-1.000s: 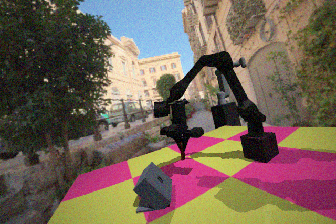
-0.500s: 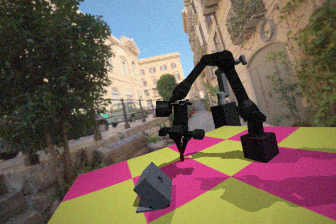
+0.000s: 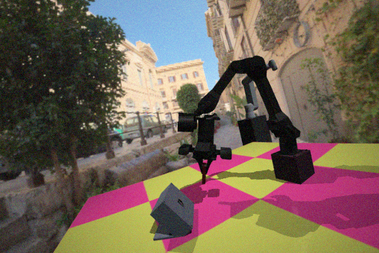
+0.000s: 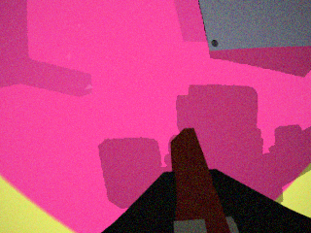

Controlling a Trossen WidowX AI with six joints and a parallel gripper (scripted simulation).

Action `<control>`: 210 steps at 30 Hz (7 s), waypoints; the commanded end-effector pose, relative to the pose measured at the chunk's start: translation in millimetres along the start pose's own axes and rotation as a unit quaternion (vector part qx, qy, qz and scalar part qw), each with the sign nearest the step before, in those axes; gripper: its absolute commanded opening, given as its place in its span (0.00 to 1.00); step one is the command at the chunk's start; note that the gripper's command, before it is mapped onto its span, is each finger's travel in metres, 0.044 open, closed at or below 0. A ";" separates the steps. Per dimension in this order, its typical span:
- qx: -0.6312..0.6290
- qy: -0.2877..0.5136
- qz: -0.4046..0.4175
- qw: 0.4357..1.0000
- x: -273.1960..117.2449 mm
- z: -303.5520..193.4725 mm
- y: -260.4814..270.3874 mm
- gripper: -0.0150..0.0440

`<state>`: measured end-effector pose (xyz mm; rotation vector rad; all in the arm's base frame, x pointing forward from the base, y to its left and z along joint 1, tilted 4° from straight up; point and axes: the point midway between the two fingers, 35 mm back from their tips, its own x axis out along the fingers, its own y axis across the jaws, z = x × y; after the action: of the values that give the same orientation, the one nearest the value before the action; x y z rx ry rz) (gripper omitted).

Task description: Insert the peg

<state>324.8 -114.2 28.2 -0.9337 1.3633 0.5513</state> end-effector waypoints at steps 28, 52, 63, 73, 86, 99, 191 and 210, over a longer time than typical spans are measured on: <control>-0.184 0.009 -0.072 0.980 -0.9 21.2 4.3 0.25; -0.318 0.027 -0.125 0.939 -3.6 37.0 9.1 0.25; -0.376 0.038 -0.149 0.914 -5.6 43.8 11.9 0.25; -0.426 0.050 -0.169 0.888 -7.8 49.8 14.8 0.25; -0.487 0.067 -0.194 0.849 -11.2 57.2 19.0 0.25; -0.543 0.087 -0.218 0.806 -15.2 64.0 23.9 0.25; -0.706 0.182 -0.293 0.619 17.3 94.8 4.7 0.25; -0.707 0.182 -0.289 0.619 30.2 95.9 -0.6 0.25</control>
<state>385.7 -41.8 -5.8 -2.7880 0.5969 0.9397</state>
